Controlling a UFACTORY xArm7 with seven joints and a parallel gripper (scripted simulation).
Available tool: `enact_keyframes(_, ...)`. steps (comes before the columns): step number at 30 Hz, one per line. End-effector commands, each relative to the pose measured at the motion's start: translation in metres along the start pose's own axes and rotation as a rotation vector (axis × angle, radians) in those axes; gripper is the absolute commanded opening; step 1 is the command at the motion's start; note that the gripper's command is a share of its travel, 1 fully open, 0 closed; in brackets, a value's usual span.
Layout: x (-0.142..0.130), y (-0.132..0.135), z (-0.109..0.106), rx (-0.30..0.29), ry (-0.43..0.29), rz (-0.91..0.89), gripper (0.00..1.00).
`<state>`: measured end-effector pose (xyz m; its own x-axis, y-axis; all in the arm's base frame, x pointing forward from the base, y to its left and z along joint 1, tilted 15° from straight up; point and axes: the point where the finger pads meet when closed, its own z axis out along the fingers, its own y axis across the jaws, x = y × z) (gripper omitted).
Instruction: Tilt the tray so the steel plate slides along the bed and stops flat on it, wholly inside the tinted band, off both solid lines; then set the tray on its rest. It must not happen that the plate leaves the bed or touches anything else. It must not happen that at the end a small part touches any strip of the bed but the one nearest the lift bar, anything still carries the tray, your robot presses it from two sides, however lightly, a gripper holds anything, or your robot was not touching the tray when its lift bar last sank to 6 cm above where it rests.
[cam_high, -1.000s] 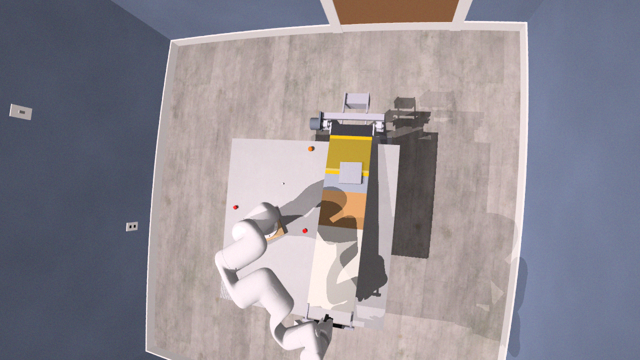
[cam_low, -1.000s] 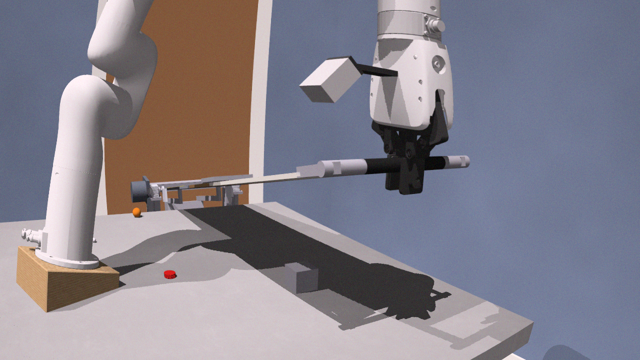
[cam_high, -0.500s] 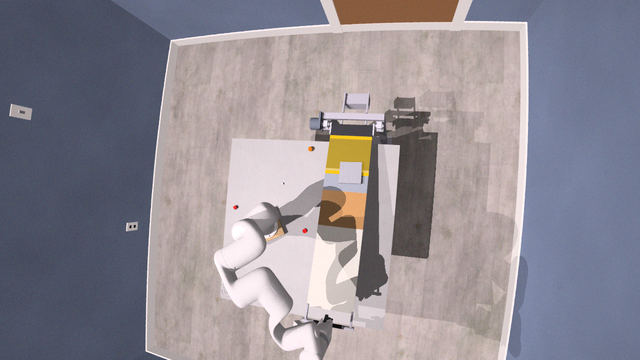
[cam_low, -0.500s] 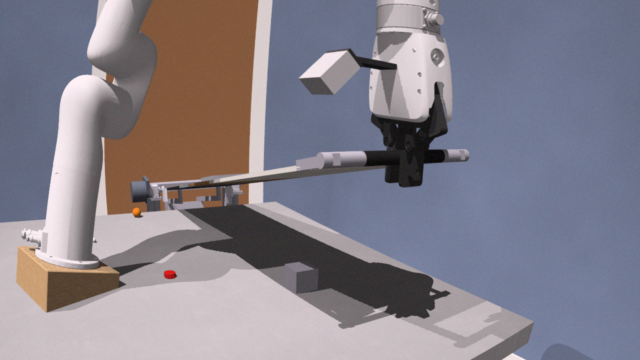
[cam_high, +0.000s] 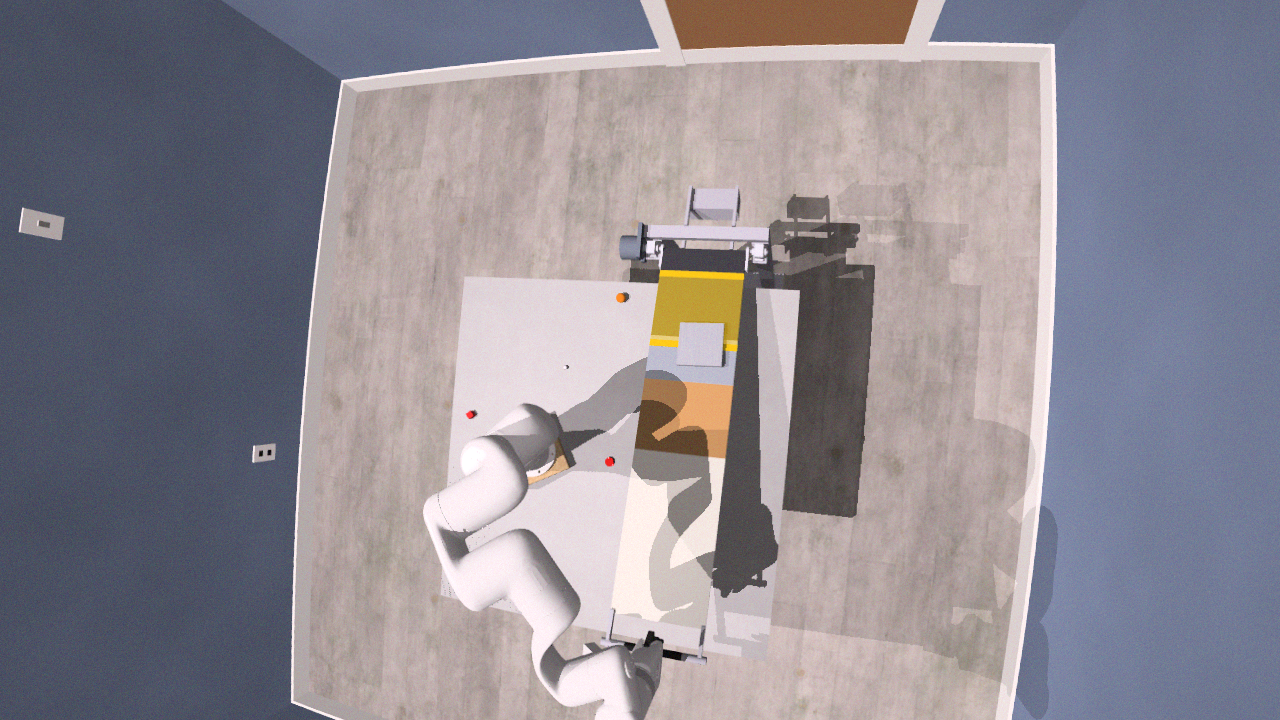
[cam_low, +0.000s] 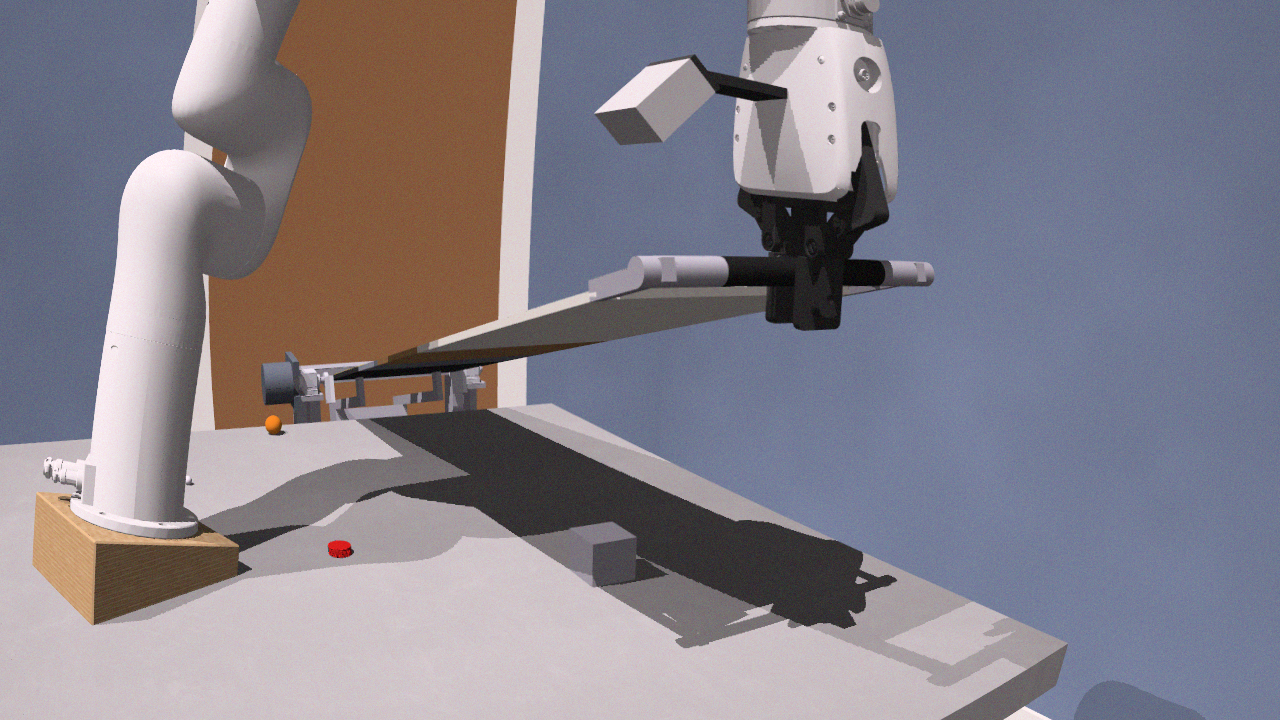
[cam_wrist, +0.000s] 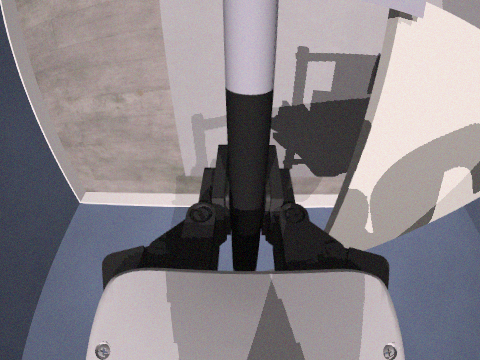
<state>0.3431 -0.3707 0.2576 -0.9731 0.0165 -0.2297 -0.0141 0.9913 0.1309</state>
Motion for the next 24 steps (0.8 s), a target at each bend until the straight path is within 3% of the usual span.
enact_keyframes(1, -0.001, 0.014, -0.052, 0.005, -0.005, -0.001, 0.00)
enact_keyframes(4, -0.001, -0.001, -0.002, 0.005, -0.005, -0.001, 0.00)
enact_keyframes(6, -0.001, -0.006, 0.016, 0.005, -0.005, -0.001, 0.00)
enact_keyframes(11, -0.001, -0.006, 0.016, 0.005, -0.005, -0.001, 0.00)
enact_keyframes(12, -0.001, -0.008, 0.025, 0.005, -0.005, -0.001, 0.00)
enact_keyframes(24, -0.001, -0.007, 0.021, 0.005, -0.005, -0.001, 0.00)
